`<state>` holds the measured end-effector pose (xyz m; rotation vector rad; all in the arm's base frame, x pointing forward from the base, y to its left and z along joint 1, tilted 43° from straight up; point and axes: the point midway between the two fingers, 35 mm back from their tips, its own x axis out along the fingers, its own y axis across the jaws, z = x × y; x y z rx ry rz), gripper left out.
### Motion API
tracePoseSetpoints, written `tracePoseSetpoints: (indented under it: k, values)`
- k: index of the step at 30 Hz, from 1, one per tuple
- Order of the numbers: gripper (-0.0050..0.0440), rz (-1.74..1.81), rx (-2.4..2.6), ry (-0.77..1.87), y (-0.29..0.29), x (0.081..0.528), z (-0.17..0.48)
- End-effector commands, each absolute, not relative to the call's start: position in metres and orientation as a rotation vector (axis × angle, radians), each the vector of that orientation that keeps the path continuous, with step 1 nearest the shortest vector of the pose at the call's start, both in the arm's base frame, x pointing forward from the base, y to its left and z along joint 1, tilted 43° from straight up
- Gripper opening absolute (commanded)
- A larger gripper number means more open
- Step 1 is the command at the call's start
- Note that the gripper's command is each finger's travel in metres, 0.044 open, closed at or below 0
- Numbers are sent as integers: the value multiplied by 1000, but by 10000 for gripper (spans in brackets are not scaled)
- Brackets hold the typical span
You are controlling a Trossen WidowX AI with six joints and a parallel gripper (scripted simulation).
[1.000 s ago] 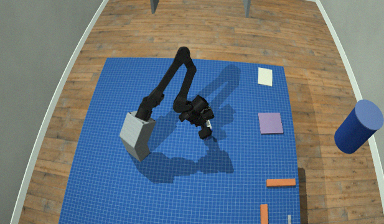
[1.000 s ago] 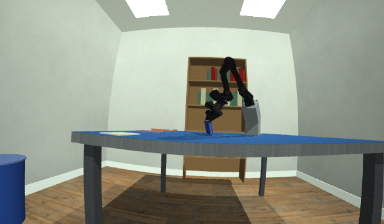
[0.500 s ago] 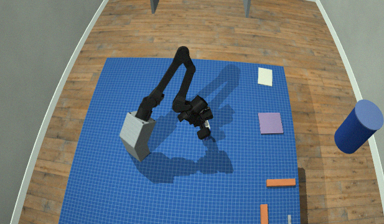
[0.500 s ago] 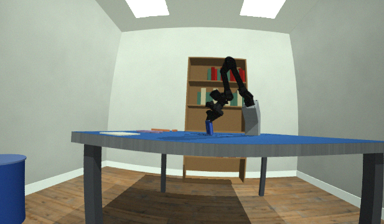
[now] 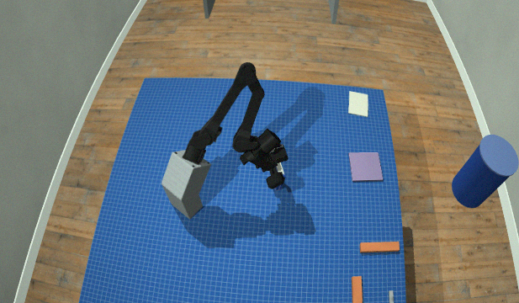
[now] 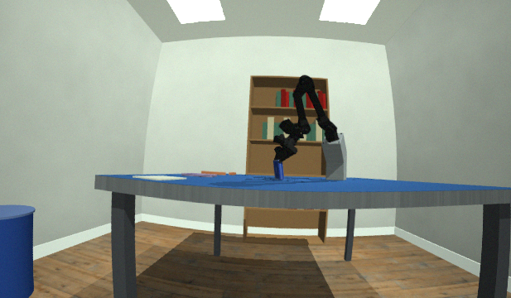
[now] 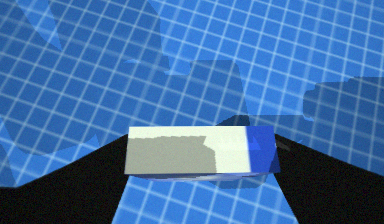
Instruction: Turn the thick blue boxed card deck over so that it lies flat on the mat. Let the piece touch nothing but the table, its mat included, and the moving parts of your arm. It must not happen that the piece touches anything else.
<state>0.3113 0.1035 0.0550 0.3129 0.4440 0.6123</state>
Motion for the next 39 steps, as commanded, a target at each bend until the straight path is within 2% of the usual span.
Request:
tracePoseSetpoints:
  k: [1,39]
  values:
    - [363,619,312,457,105,308,52]
    - [363,633,285,542,99,289,41]
